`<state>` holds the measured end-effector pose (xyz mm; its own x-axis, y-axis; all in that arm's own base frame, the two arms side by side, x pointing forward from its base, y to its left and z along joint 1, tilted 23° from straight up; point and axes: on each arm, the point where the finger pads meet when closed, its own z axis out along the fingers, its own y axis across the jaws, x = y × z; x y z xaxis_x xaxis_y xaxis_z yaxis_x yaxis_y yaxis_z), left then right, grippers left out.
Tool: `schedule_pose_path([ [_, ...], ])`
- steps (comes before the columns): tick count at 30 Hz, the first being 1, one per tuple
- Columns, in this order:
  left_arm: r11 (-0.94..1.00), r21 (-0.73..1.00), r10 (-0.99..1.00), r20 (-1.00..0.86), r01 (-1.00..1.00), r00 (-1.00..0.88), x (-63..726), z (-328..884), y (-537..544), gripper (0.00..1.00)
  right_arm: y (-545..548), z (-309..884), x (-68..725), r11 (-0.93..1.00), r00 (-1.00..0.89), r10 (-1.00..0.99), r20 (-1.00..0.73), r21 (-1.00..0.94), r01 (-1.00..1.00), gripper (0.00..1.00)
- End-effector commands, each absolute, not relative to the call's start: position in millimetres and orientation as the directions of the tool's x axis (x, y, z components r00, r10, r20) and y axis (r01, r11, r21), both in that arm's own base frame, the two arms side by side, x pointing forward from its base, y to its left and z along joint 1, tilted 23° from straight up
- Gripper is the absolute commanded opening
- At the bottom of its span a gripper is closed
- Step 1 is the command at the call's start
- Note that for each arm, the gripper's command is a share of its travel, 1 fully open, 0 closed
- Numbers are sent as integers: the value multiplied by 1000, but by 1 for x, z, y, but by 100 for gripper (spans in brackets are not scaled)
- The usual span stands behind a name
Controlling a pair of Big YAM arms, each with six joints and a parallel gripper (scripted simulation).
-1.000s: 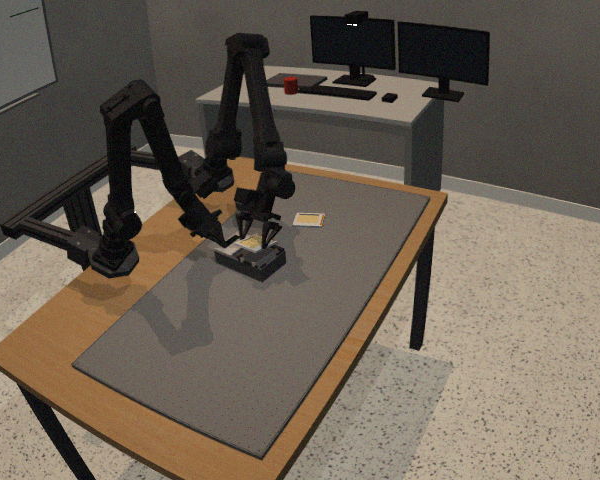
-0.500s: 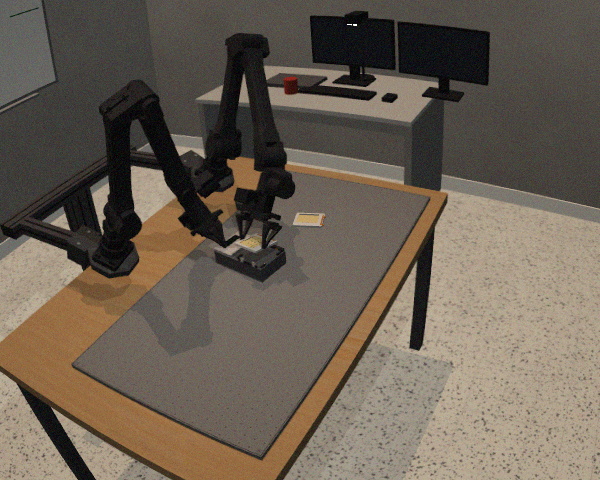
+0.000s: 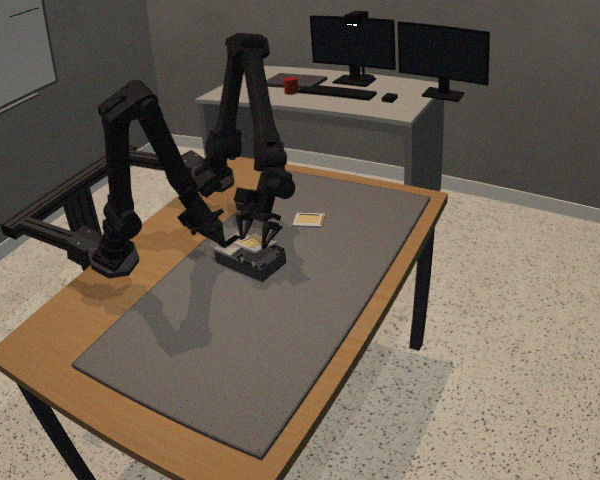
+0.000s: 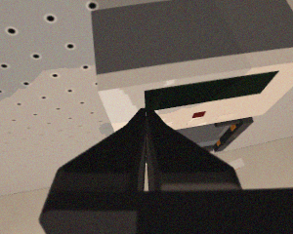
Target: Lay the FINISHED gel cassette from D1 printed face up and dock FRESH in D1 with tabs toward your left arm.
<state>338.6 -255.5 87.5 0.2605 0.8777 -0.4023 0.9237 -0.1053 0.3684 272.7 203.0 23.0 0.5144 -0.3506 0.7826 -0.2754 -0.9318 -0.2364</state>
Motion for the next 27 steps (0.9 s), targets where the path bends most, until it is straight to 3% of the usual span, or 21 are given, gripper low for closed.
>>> schedule_pose_path([
  [1,-103,382,874,-406,919,267,340,90,-257,0,200,18,273,-935,541,-337,771,-208,-286,0],
  [27,-103,382,874,-406,919,267,340,90,-257,0,204,26,271,-932,531,-350,772,-228,-283,0],
])
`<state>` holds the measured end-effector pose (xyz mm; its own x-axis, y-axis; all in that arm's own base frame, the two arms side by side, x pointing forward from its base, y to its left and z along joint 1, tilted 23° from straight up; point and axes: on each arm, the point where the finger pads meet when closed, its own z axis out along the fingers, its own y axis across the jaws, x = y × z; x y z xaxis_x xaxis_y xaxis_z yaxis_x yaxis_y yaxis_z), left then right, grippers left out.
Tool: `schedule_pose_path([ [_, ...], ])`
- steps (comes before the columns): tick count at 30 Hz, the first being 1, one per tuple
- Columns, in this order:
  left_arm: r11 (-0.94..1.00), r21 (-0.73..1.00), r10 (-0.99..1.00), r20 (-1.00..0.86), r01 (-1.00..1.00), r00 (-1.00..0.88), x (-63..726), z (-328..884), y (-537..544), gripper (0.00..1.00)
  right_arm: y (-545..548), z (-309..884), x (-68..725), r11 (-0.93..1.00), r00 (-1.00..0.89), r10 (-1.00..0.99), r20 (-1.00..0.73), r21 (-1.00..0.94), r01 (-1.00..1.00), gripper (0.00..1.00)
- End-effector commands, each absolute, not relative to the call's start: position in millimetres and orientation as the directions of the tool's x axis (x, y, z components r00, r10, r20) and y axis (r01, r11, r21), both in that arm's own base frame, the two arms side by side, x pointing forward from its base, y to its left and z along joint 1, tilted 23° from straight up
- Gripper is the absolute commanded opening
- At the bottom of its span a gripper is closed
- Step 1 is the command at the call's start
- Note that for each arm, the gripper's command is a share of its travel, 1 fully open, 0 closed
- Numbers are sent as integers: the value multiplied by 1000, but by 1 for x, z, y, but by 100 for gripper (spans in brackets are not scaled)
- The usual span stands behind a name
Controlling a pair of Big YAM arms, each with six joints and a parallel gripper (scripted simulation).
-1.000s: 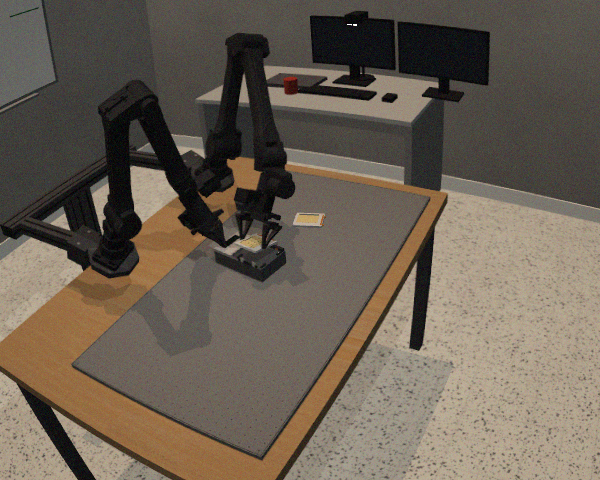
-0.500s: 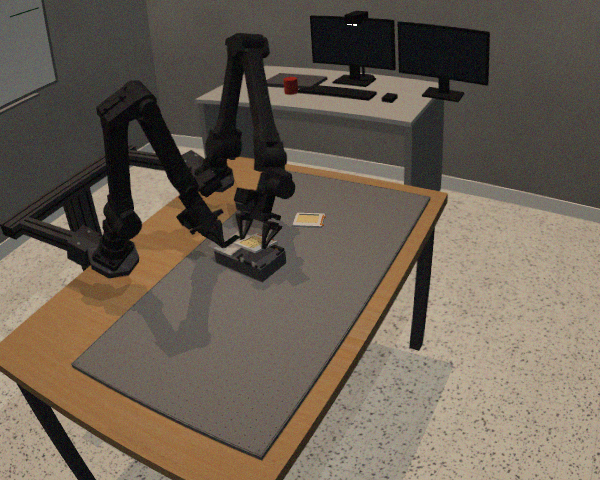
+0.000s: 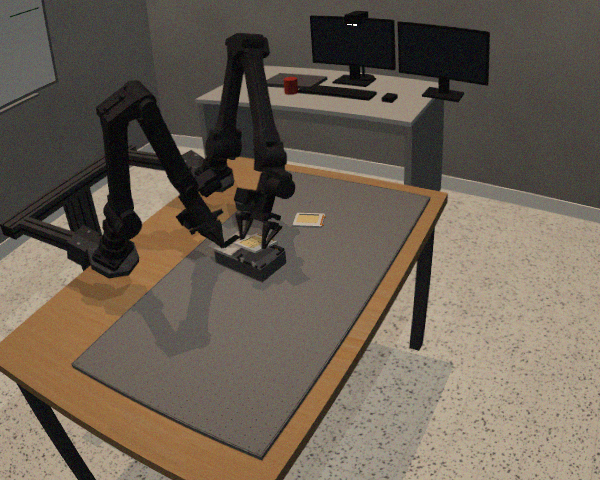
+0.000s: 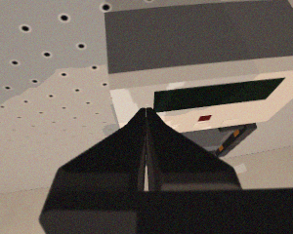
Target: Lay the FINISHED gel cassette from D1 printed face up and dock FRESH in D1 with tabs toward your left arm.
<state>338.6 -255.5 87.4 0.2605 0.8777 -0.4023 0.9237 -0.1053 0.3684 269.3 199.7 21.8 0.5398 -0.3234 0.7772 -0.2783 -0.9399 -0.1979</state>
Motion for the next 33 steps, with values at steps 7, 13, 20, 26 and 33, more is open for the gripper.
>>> schedule_pose_path([
  [7,-103,382,874,-406,919,267,340,90,-257,0,207,29,270,-932,531,-350,772,-228,-283,0],
  [13,-103,382,874,-406,919,267,340,90,-257,0,207,29,270,-932,531,-350,772,-228,-283,0],
  [20,-103,382,874,-406,919,267,340,90,-257,0,210,31,268,-932,525,-351,776,-239,-271,0],
  [26,-103,382,874,-406,919,267,340,90,-257,0,211,33,268,-932,525,-351,776,-239,-271,0],
  [33,-103,382,874,-406,919,267,340,90,-257,0,211,33,268,-932,525,-351,776,-239,-271,0],
])
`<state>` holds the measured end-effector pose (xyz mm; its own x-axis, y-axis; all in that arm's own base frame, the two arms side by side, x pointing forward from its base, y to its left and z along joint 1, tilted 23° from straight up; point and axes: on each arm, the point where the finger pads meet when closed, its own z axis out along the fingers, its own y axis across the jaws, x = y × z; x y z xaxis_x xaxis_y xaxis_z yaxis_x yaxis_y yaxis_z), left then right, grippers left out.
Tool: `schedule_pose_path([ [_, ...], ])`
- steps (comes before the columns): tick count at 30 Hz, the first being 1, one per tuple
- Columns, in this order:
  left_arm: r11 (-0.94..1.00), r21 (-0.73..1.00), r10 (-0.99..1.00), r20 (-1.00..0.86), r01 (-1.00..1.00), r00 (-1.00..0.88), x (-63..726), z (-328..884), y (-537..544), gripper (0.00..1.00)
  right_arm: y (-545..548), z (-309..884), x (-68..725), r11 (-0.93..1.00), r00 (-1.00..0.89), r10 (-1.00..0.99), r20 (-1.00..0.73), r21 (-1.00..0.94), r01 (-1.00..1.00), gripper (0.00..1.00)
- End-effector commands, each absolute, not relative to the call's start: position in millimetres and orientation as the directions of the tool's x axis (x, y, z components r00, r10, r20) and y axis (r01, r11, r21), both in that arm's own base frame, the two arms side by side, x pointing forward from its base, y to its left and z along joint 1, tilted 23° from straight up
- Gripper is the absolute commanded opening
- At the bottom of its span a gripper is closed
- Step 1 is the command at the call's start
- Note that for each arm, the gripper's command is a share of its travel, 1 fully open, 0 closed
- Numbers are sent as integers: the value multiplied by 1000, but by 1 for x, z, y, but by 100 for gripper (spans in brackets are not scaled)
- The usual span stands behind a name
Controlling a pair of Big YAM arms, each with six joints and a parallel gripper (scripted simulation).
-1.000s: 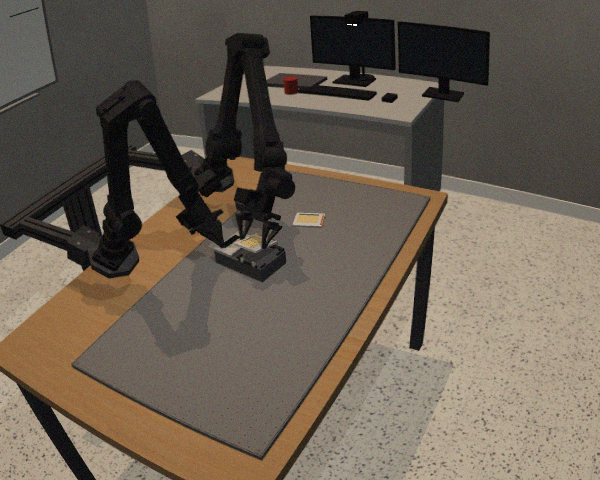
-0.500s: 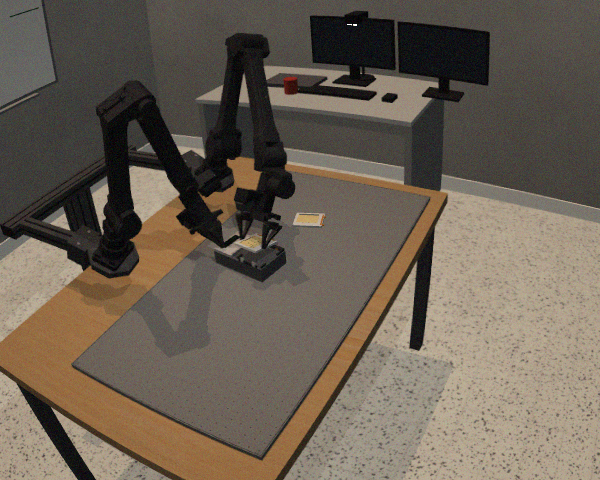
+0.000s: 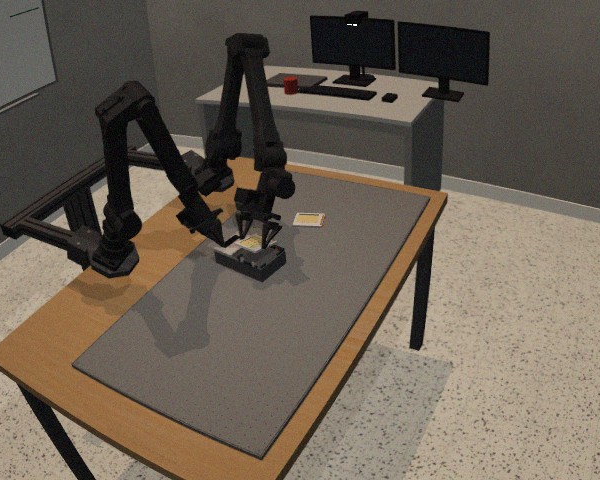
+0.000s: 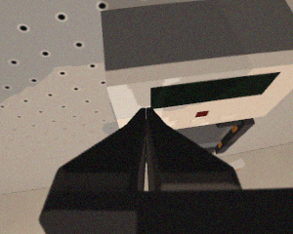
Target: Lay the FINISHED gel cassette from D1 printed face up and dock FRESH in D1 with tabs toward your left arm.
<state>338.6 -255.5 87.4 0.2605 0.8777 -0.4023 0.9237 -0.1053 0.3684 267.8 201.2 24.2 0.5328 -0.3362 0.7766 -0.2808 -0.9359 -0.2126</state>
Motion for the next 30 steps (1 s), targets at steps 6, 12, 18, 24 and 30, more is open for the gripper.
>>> schedule_pose_path([
  [6,-103,382,874,-406,919,267,340,90,-257,0,213,35,266,-933,522,-351,777,-243,-265,0],
  [12,-103,382,874,-406,919,267,340,90,-257,0,214,35,265,-933,522,-351,777,-243,-265,0],
  [18,-103,382,874,-406,919,267,340,90,-257,0,214,35,265,-933,522,-351,777,-243,-265,0],
  [24,-103,382,874,-406,919,267,340,90,-257,0,214,37,263,-933,523,-351,777,-242,-266,0],
  [30,-103,382,874,-406,919,267,340,90,-257,0,214,38,262,-933,523,-351,777,-242,-266,0],
])
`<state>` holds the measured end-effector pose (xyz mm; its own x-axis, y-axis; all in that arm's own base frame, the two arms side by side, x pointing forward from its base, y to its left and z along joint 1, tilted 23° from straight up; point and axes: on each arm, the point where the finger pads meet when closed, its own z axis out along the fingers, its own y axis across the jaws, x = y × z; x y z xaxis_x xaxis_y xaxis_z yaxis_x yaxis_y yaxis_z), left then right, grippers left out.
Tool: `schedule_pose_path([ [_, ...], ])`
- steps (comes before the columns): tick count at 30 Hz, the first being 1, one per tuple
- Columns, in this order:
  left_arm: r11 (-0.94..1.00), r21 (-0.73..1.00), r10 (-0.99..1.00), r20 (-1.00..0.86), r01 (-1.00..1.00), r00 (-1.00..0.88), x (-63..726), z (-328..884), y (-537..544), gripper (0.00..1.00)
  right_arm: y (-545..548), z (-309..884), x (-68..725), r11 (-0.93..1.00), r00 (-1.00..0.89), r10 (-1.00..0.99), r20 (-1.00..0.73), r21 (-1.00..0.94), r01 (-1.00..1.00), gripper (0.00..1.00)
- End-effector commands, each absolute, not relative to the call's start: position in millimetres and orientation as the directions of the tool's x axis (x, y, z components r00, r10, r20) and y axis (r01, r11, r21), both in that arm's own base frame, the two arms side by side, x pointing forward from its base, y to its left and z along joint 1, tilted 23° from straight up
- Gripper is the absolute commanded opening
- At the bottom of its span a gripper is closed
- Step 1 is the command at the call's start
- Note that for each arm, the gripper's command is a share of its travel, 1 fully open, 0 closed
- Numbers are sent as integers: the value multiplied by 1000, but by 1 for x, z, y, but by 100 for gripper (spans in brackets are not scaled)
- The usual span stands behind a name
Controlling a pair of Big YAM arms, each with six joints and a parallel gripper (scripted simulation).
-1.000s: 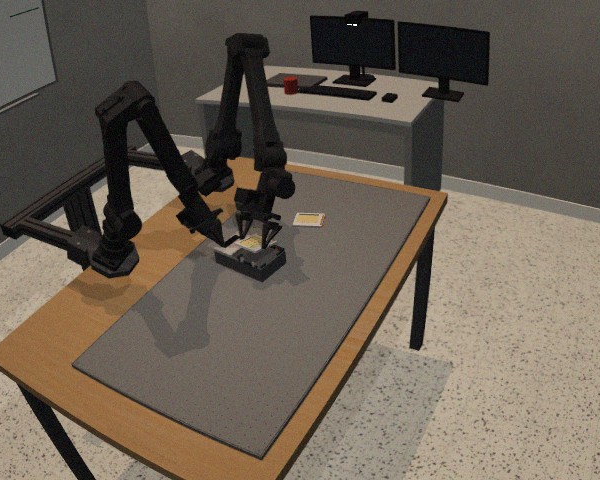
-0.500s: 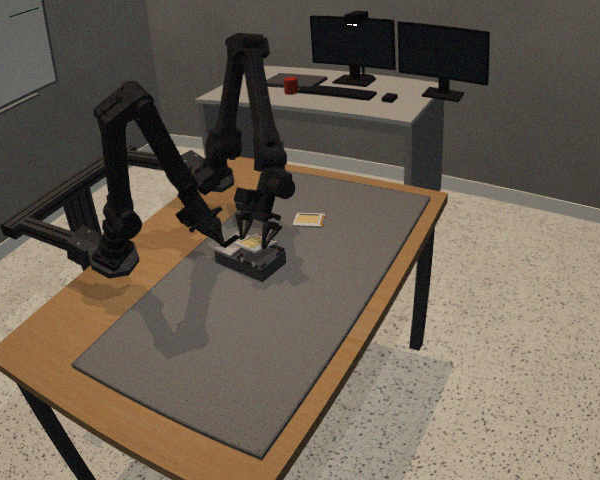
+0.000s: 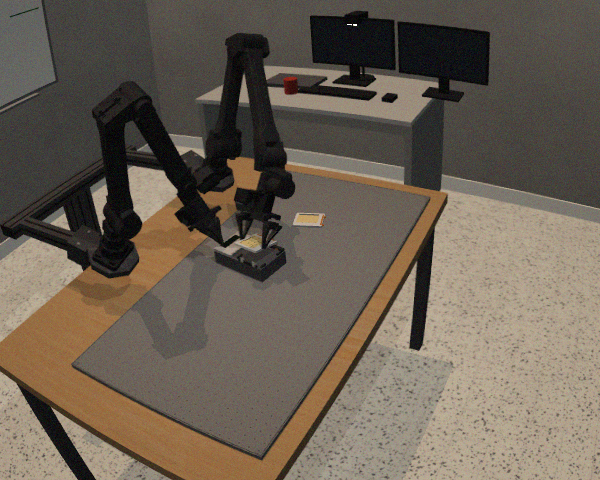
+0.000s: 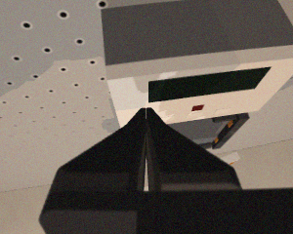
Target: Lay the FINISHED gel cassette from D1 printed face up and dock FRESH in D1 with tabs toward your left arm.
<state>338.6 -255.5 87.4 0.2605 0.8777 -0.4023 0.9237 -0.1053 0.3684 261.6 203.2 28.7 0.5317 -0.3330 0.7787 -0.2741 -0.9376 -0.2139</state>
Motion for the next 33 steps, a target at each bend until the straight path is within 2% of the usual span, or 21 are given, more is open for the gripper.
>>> schedule_pose_path([
  [1,-103,382,874,-406,919,267,340,90,-257,0,214,38,262,-933,523,-351,777,-242,-266,0],
  [33,-103,382,874,-406,919,267,340,90,-257,0,218,44,257,-932,521,-355,776,-248,-265,0],
])
